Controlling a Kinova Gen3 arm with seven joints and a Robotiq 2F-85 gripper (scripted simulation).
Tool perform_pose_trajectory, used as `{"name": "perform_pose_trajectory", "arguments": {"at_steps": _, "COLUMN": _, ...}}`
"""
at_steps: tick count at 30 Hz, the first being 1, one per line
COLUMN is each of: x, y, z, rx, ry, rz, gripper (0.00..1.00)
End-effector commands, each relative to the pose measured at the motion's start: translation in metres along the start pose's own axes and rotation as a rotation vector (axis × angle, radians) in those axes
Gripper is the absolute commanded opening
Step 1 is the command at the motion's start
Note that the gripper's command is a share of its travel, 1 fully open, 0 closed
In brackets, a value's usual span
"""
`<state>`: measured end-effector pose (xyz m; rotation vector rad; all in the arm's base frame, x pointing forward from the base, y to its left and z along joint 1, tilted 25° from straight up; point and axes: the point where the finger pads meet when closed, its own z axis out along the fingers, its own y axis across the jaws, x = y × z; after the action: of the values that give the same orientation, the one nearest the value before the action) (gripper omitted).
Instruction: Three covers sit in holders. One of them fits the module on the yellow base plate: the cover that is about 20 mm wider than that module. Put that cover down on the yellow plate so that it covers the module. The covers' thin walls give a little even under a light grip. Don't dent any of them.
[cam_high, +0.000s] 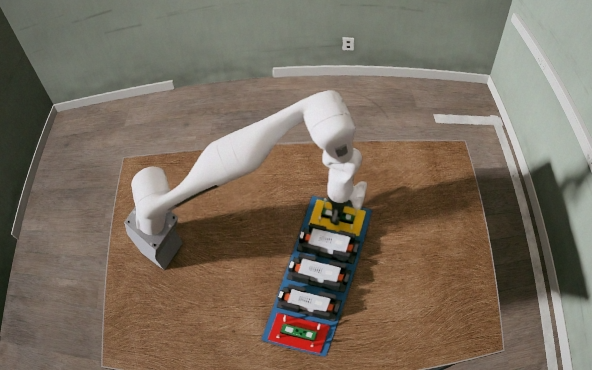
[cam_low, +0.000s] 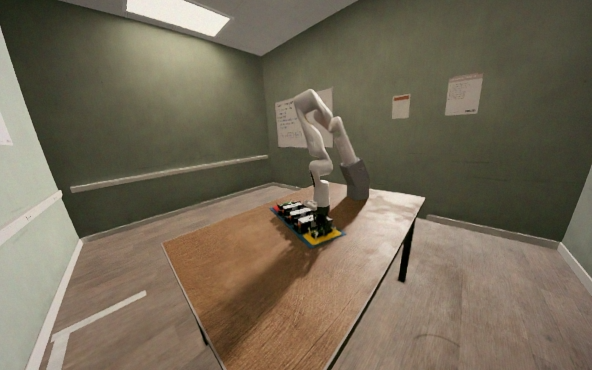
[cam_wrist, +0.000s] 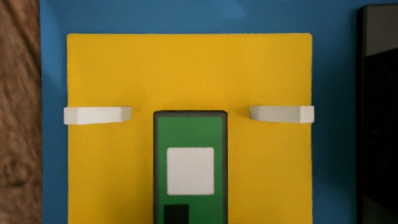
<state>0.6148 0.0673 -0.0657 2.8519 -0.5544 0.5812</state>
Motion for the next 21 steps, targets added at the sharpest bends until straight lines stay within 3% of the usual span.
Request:
{"name": "perform_pose_trajectory", "arguments": {"at_steps": 1, "x": 0.0007, "y": -0.0008, "z": -0.0009, "rx": 0.001, "ry": 0.001, "rz": 0.0, "gripper": 0.55}}
{"name": "perform_pose_trajectory", "arguments": {"at_steps": 10, "x": 0.0007, "y": -0.0008, "z": -0.0009, "rx": 0.001, "ry": 0.001, "rz": 0.0, "gripper": 0.55}}
{"name": "perform_pose_trajectory", "arguments": {"at_steps": 11, "x": 0.0007, "y": -0.0008, "z": -0.0009, "rx": 0.001, "ry": 0.001, "rz": 0.0, "gripper": 0.0}}
{"name": "perform_pose_trajectory", "arguments": {"at_steps": 21, "x": 0.0007, "y": -0.0008, "z": -0.0009, "rx": 0.001, "ry": 0.001, "rz": 0.0, "gripper": 0.0}}
